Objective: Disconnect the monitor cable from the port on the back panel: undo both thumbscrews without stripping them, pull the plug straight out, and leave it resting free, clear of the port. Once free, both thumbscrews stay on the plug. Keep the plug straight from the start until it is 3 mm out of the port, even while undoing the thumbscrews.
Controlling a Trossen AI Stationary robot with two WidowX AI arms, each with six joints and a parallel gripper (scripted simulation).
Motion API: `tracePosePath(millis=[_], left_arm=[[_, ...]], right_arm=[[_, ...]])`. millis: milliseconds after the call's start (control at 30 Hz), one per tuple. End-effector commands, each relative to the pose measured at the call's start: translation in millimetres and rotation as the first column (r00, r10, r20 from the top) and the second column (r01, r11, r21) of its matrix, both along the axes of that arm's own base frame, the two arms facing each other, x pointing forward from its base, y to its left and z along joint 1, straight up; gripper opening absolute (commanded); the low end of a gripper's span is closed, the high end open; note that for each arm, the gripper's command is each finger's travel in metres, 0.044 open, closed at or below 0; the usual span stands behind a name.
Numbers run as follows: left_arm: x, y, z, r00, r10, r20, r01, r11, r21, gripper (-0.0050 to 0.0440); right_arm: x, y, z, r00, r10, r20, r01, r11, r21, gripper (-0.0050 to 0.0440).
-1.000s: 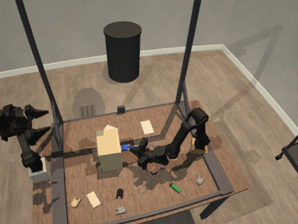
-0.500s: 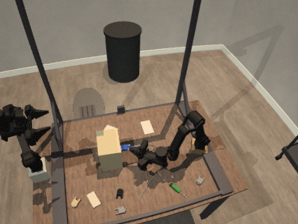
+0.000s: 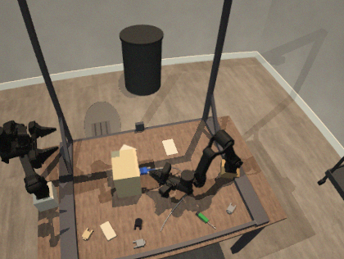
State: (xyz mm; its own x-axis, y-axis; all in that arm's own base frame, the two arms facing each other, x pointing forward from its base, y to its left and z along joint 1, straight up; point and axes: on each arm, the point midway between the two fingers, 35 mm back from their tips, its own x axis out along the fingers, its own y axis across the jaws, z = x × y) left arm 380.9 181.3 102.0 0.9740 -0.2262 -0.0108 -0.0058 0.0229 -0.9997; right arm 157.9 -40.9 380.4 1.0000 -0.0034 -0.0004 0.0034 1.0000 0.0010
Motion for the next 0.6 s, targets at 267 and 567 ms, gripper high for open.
tracePosePath(millis=[267, 567], left_arm=[[1.0, 1.5, 7.0, 1.0, 0.004, 0.016, -0.004, 1.0, 0.008, 0.0336], [1.0, 1.5, 7.0, 1.0, 0.004, 0.016, -0.004, 1.0, 0.008, 0.044]], right_arm=[[-0.3, 1.5, 3.3, 1.0, 0.003, 0.002, -0.003, 1.0, -0.007, 0.044], [-0.3, 1.5, 3.3, 1.0, 0.003, 0.002, -0.003, 1.0, -0.007, 0.044]])
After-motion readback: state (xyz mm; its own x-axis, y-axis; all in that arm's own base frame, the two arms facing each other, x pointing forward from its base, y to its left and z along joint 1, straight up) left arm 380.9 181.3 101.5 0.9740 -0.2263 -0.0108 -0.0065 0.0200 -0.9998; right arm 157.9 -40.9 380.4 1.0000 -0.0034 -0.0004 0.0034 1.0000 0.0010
